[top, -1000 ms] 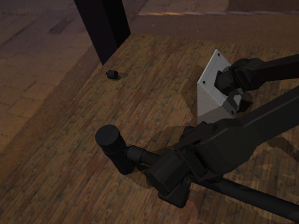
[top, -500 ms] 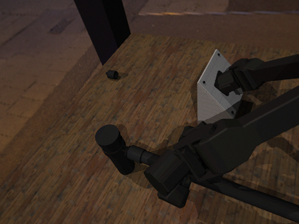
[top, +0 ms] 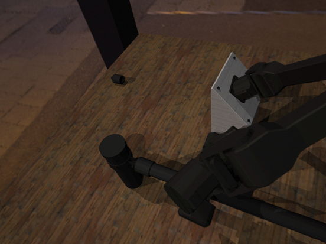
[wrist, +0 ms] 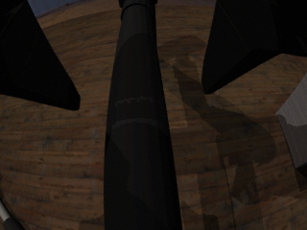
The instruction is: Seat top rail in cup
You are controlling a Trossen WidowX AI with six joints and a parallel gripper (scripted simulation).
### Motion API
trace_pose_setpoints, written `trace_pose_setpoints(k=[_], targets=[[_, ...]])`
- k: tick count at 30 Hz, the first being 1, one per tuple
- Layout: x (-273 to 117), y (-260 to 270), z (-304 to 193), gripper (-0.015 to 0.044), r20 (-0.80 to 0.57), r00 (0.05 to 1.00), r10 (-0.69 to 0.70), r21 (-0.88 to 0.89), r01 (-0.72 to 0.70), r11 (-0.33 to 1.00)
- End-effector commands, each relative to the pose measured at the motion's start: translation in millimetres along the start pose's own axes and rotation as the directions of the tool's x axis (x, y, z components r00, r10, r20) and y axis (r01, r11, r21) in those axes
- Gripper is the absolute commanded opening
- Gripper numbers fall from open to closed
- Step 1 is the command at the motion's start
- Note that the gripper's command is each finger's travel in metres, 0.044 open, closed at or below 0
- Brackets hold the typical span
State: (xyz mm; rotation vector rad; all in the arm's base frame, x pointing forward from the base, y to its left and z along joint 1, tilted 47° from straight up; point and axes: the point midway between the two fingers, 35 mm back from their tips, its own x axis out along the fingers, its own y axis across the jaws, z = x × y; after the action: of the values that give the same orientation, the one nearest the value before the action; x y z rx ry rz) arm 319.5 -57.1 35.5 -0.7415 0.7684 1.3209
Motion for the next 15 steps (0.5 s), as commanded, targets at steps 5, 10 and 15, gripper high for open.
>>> trace_pose_setpoints(k=[5,10,15], targets=[[-16,-1,8,0.0440,-0.005,1.000,-0.011,-0.007,0.011,1.000],[-57,2,10,0.0440,-0.004,1.000,-0.010,-0.007,0.010,1.000],[-60,3,10,0.0440,-0.004,1.000,-0.010,-0.007,0.010,1.000]])
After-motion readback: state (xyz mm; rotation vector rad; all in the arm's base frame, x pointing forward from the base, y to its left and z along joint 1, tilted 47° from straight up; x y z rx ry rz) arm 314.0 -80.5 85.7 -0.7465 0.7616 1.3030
